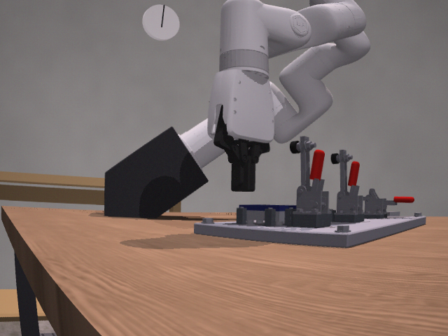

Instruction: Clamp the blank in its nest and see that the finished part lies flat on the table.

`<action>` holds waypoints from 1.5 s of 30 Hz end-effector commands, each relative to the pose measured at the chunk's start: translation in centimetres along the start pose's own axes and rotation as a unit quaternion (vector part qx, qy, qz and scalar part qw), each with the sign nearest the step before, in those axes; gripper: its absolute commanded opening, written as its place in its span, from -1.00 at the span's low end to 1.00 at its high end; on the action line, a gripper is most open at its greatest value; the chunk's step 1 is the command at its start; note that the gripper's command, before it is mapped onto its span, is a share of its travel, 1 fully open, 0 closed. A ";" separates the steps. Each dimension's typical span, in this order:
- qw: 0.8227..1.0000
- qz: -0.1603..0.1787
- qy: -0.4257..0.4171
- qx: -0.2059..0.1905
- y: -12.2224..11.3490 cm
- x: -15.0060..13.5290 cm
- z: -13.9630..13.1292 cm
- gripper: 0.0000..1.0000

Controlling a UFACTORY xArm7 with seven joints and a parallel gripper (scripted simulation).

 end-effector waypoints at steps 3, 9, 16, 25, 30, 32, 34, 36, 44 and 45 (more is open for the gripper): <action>1.000 -0.002 0.000 0.002 -0.2 0.3 -1.7 -1.00; 1.000 -0.002 0.000 0.002 -0.2 0.4 -2.3 -1.00; 1.000 -0.002 0.000 0.002 0.5 0.4 -2.3 -1.00; 1.000 -0.002 0.000 0.002 2.8 0.4 -2.3 -1.00; 1.000 -0.002 0.000 0.002 3.3 0.4 -2.3 -1.00; 1.000 -0.002 0.000 0.002 3.3 0.4 -2.3 -1.00; 1.000 -0.002 0.000 0.002 3.3 0.4 -2.3 -1.00; 1.000 -0.002 0.000 0.002 3.3 0.4 -2.3 -1.00; 1.000 -0.002 0.000 0.002 3.3 0.4 -2.3 -1.00; 1.000 -0.002 0.000 0.002 3.3 0.4 -2.3 -1.00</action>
Point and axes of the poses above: the point where the finger pads meet when closed, its own y axis out along the fingers, its own x axis across the jaws, z = x × y, the point moved 10 cm from there along -y, back along the fingers, and after that the axes turned 9 degrees about y, right-handed, at the moved point
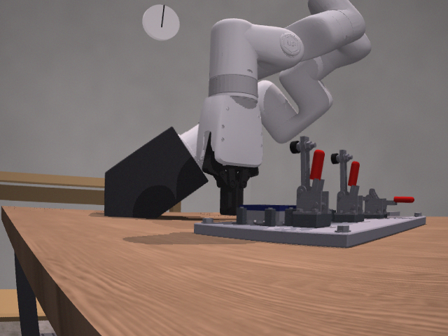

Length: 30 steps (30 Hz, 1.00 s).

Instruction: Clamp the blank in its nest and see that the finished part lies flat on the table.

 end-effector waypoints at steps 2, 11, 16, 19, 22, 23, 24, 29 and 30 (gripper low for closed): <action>1.000 -0.002 0.000 0.001 -0.2 0.1 0.0 -1.00; 1.000 -0.002 0.000 0.001 -0.1 0.1 0.1 -1.00; 1.000 -0.002 0.000 0.001 0.1 0.2 0.1 -1.00; 1.000 -0.002 0.000 0.001 0.1 0.2 0.1 -1.00; 1.000 -0.002 0.000 0.001 0.1 0.3 0.1 -1.00; 1.000 -0.002 0.000 0.001 0.1 0.3 0.1 -1.00; 1.000 -0.002 0.000 0.001 0.1 0.3 0.1 -1.00; 1.000 -0.002 0.000 0.001 0.1 0.3 0.1 -1.00; 1.000 -0.002 0.000 0.001 0.1 0.3 0.1 -1.00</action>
Point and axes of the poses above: the point where the finger pads meet when closed, its own y axis out along the fingers, its own x axis across the jaws, z = x × y, the point moved 10 cm from there along -y, back along the fingers, and after that the axes turned 9 degrees about y, right-handed, at the moved point
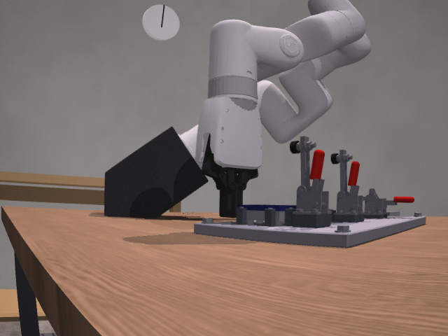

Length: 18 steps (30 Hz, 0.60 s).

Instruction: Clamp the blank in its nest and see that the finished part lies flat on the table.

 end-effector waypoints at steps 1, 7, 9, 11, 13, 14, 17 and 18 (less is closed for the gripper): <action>1.000 -0.002 0.000 0.001 -0.2 0.1 0.1 -1.00; 1.000 -0.002 0.000 0.001 -0.2 0.0 0.4 -1.00; 1.000 -0.002 0.000 0.001 -0.2 0.0 0.4 -1.00; 1.000 -0.002 0.000 0.001 -0.2 0.0 0.4 -1.00; 1.000 -0.002 0.000 0.001 -0.2 0.0 0.4 -1.00; 1.000 -0.002 0.000 0.001 -0.2 0.0 0.4 -1.00; 1.000 -0.002 0.000 0.001 -0.2 0.0 0.4 -1.00; 1.000 -0.002 0.000 0.001 -0.2 0.0 0.4 -1.00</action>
Point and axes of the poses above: the point where the finger pads meet when closed, its own y axis out along the fingers, its own x axis across the jaws, z = x × y, the point moved 10 cm from there along -y, back along the fingers, and after that the axes turned 9 degrees about y, right-handed, at the moved point
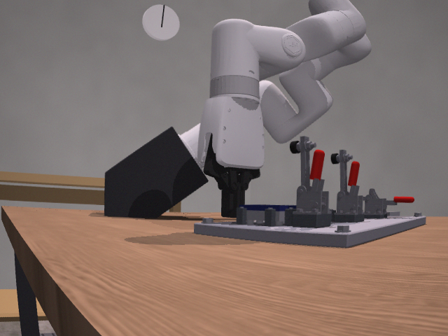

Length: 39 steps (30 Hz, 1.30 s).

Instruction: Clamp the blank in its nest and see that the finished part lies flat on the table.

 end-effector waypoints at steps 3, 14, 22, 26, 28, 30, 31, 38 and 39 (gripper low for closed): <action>1.000 -0.002 0.000 0.001 -0.2 0.1 0.2 -1.00; 1.000 -0.002 0.000 0.001 -0.2 0.0 0.4 -1.00; 1.000 -0.002 0.000 0.001 -0.2 0.0 0.6 -1.00; 1.000 -0.002 0.000 0.001 -0.2 0.0 0.8 -1.00; 1.000 -0.002 0.000 0.001 -0.2 0.0 0.8 -1.00; 1.000 -0.002 0.000 0.001 -0.2 0.0 0.8 -1.00; 1.000 -0.002 0.000 0.001 -0.2 0.0 0.8 -1.00; 1.000 -0.002 0.000 0.001 -0.2 0.0 0.9 -1.00; 1.000 -0.002 0.000 0.001 -0.2 0.0 0.9 -1.00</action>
Point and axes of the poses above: the point where the finger pads meet when closed, its own y axis out along the fingers, its own x axis across the jaws, z = x × y, the point moved 10 cm from there along -y, back along the fingers, and after that the axes turned 9 degrees about y, right-handed, at the moved point
